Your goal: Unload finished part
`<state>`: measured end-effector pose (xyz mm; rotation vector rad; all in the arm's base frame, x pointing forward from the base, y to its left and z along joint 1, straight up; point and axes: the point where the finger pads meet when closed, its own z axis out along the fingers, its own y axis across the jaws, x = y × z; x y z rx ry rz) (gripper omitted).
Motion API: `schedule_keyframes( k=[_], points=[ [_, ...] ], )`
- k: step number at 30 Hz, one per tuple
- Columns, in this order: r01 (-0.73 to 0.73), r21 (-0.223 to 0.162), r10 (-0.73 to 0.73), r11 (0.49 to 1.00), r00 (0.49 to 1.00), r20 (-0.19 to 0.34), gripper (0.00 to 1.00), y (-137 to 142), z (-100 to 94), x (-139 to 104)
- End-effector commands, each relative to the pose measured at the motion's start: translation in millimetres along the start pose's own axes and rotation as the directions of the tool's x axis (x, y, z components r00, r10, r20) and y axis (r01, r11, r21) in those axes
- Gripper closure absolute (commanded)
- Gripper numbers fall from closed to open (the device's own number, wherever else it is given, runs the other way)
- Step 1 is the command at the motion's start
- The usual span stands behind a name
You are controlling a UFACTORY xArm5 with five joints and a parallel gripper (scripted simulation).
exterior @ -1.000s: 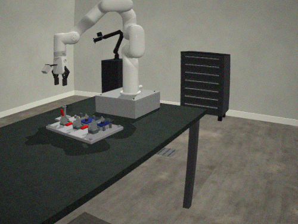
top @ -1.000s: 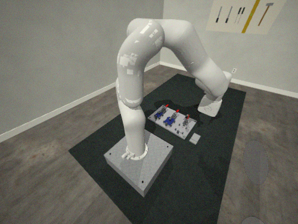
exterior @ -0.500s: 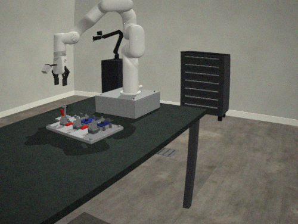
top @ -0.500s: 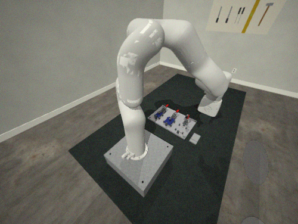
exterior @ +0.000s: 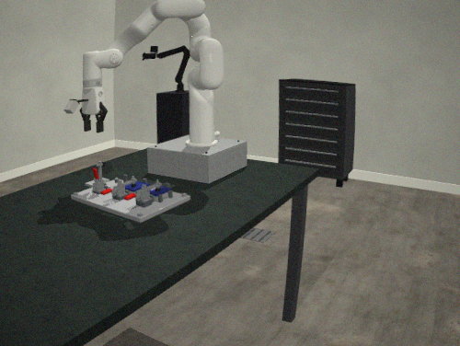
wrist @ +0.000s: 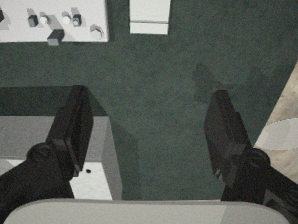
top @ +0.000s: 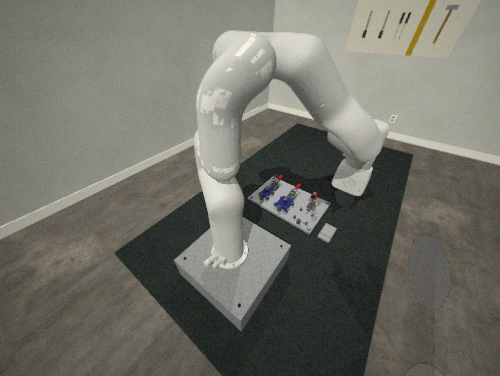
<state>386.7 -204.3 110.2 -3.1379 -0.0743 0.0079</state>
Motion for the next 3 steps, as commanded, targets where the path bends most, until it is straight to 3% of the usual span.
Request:
schedule_keyframes(
  k=[1, 3],
  points=[
    [0.0, -0.002, 0.0, 1.0, 1.0, -0.003, 0.19, 0.6, -1.4, 1.1],
    [0.0, -0.002, 0.0, 1.0, 1.0, -0.003, 0.19, 0.6, -1.4, 1.1]
  ],
)
